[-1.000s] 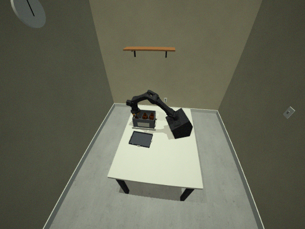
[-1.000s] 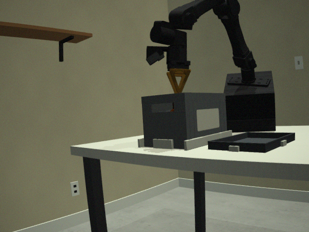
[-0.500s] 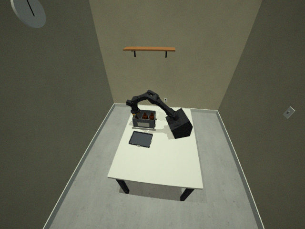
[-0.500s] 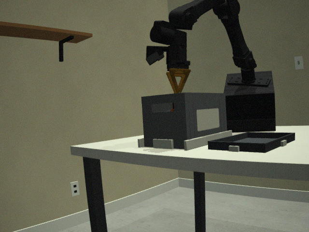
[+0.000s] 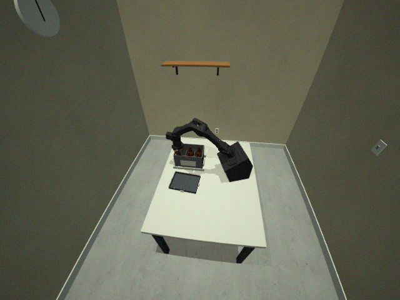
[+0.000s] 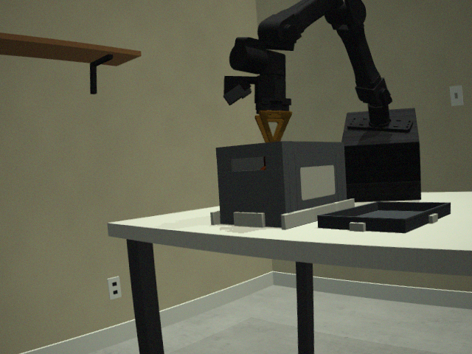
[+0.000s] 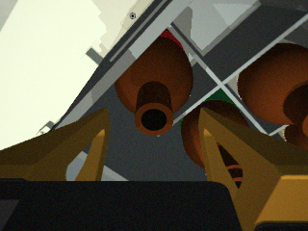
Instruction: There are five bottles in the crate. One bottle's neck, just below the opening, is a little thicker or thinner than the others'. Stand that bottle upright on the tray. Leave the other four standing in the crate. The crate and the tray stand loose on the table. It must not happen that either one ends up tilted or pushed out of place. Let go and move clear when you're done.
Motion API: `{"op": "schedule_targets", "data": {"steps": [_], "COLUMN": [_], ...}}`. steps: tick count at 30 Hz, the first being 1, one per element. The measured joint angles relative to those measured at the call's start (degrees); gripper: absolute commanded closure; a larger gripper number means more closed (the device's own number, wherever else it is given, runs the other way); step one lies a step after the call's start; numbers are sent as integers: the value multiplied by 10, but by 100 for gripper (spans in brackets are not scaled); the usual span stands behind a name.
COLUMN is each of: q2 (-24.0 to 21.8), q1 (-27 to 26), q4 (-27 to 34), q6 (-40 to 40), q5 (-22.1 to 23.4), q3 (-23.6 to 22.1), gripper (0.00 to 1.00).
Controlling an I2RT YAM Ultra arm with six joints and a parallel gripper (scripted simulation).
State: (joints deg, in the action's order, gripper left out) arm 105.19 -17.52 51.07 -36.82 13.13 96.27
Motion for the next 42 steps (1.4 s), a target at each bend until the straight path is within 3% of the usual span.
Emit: {"op": "schedule_targets", "data": {"steps": [42], "q2": [13], "q1": [7], "q4": [-24], "q6": [-5], "q5": [-4], "q3": [-12], "gripper": [39]}}
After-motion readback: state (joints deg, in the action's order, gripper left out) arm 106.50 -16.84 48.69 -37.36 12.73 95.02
